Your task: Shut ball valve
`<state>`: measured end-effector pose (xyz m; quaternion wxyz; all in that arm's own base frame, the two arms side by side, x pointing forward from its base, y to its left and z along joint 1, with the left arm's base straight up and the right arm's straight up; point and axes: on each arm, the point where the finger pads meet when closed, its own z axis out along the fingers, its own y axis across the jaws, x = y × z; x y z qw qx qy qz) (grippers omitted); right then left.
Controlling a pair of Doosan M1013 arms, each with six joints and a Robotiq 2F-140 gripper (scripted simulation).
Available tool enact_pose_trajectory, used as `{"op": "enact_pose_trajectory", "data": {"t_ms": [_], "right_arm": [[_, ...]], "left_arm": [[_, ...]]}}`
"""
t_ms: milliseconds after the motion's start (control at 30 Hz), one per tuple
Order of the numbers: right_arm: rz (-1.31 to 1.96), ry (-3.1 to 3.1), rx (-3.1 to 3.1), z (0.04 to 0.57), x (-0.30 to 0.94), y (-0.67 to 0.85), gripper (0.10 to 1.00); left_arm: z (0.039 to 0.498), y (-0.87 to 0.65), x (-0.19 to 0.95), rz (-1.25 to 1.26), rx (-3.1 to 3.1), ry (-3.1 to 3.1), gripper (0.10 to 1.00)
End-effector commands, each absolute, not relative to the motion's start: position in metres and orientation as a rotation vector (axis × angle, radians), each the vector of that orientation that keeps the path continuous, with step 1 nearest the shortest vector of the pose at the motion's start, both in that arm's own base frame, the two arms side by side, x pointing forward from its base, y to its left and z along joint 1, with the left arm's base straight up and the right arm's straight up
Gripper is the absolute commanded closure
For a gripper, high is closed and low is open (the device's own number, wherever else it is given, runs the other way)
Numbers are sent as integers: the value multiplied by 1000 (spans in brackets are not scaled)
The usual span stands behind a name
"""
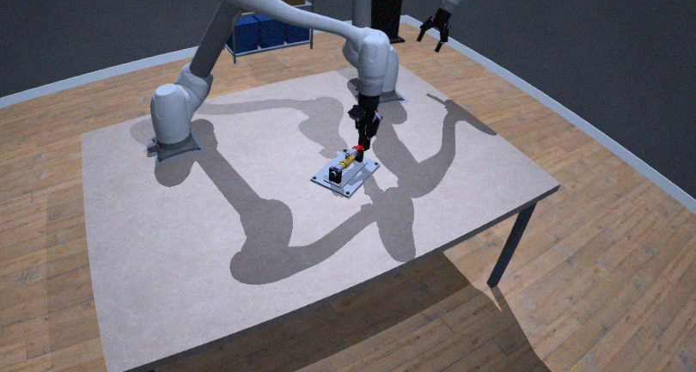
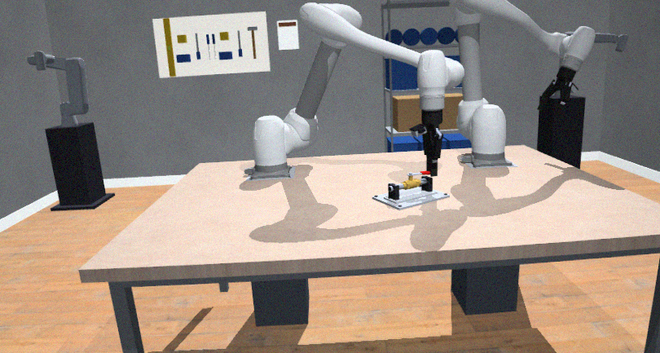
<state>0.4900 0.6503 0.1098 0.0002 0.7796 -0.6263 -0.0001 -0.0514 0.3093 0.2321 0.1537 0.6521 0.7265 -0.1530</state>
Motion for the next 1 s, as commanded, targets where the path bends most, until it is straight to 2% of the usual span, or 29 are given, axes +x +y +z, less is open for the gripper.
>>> {"op": "enact_pose_trajectory", "data": {"t_ms": [0,967], "right_arm": [[0,-1981,2440,111,491,651,999],[-1,-2180,2264,111,506,653,999]], "left_arm": [[233,310,-52,-439,1870,2084,98],[233,310,-52,-439,1870,2084,98]]}}
